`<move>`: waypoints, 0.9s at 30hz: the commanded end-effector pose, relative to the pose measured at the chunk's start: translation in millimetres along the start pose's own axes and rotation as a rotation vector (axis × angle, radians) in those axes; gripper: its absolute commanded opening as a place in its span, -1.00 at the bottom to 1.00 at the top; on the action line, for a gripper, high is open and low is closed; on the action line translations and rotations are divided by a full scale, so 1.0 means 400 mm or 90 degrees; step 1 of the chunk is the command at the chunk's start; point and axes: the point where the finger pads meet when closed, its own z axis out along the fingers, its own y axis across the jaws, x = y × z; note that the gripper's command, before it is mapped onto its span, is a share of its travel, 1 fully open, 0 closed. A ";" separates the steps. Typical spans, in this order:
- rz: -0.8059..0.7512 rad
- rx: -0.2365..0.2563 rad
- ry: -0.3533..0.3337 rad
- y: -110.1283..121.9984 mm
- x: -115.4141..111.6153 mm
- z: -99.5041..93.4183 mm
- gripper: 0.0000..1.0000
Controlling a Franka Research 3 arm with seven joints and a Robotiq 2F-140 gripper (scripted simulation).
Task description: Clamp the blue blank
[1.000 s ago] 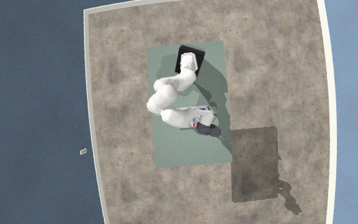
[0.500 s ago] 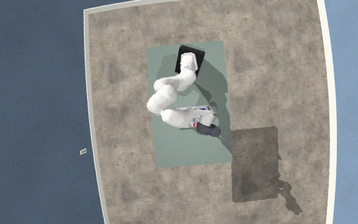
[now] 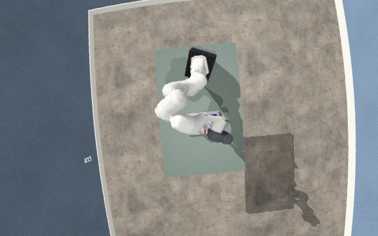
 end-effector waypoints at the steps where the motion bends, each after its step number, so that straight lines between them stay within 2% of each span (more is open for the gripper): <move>1: 0.002 -0.001 -0.001 0.000 -0.003 0.008 -1.00; 27: 0.002 -0.001 -0.001 0.000 -0.003 0.014 -1.00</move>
